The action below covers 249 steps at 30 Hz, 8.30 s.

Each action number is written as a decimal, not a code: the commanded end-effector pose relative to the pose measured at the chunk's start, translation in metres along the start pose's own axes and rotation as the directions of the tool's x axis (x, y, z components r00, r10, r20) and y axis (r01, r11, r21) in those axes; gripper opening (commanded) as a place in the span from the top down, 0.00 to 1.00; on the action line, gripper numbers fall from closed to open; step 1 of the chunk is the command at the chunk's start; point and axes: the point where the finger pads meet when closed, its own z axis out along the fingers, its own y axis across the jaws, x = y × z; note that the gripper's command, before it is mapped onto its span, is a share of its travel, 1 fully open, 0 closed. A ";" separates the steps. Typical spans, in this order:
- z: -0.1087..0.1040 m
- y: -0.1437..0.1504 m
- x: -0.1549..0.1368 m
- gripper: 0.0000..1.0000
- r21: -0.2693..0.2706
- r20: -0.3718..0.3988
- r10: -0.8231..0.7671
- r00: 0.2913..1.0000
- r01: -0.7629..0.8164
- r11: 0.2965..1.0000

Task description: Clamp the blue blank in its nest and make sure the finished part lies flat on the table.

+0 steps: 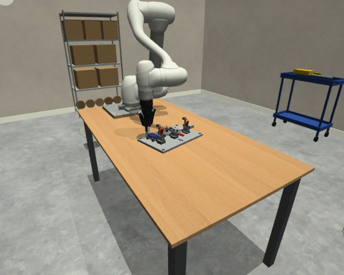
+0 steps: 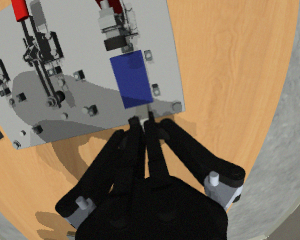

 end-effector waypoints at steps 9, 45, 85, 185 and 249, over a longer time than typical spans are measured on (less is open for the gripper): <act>0.001 -0.003 0.005 1.00 0.005 0.000 0.005 1.000 -0.005 1.000; -0.038 -0.003 -0.015 1.00 0.005 0.000 0.005 1.000 -0.005 1.000; -0.043 -0.005 -0.012 1.00 0.005 0.000 0.005 1.000 -0.005 1.000; 0.001 -0.054 0.050 1.00 0.005 0.000 0.005 1.000 -0.005 1.000; 0.001 -0.039 0.050 1.00 0.005 0.000 0.005 1.000 -0.005 1.000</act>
